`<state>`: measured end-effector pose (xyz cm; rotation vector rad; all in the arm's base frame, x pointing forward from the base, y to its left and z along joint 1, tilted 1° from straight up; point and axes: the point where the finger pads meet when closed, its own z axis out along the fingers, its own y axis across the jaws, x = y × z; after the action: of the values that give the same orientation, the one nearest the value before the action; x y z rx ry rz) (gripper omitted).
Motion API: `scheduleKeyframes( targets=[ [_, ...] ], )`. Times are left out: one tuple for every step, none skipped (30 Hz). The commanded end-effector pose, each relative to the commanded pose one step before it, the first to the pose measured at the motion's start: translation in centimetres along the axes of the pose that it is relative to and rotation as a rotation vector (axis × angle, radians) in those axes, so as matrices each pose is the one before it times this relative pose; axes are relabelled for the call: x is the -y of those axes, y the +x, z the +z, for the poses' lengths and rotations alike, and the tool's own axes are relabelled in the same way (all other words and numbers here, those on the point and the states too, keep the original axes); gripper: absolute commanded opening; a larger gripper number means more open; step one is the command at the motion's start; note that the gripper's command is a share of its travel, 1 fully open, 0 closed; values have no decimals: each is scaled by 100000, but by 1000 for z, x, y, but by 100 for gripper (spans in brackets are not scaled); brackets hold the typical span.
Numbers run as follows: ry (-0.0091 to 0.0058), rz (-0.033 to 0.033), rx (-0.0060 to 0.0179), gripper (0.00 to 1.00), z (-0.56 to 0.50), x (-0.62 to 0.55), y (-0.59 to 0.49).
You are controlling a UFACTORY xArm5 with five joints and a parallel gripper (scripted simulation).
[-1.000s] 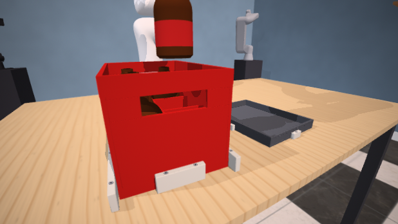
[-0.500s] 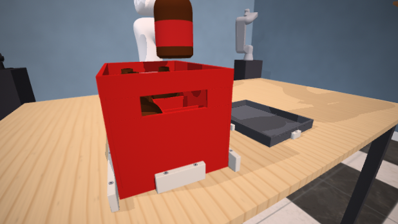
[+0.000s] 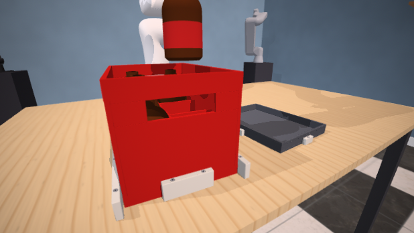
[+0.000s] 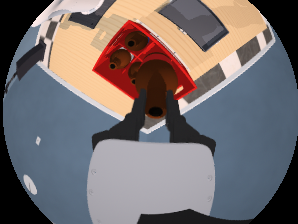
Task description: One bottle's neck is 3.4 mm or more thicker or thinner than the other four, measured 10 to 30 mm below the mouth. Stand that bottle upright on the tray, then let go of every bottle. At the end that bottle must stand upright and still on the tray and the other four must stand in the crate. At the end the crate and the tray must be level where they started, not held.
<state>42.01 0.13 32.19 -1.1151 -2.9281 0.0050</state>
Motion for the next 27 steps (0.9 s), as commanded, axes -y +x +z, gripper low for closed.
scheduleKeyframes(
  targets=[
    [-281,5,312,0,-161,-63,-24],
    [1,0,0,0,1,-33,38],
    [1,0,0,0,1,-36,41],
    [1,0,0,0,1,-38,44],
    [1,0,0,0,1,-40,47],
    [1,0,0,0,1,-43,49],
    [1,0,0,0,1,-45,52],
    [2,0,0,0,1,-48,55],
    [2,0,-1,0,1,-50,58],
    [2,0,-1,0,1,-53,61],
    [4,0,-2,0,2,-56,63],
    [4,0,-2,0,2,-59,66],
    [4,0,-3,0,2,-61,69],
    [4,0,-3,0,2,-64,72],
    [4,0,-3,0,2,-66,75],
    [4,0,-3,0,2,-69,78],
    [0,0,0,0,0,0,0],
    [0,0,0,0,0,0,0],
    [5,0,-3,0,2,-71,81],
    [5,0,-3,0,2,-73,85],
    [5,0,-3,0,2,-76,88],
    [5,0,-3,0,2,-79,90],
    [5,0,-3,0,2,-82,92],
    [6,0,-3,0,3,-85,95],
    [6,0,-3,0,3,-87,98],
    [6,0,-4,0,3,-89,101],
    [6,0,-4,0,3,-91,105]
  ],
)
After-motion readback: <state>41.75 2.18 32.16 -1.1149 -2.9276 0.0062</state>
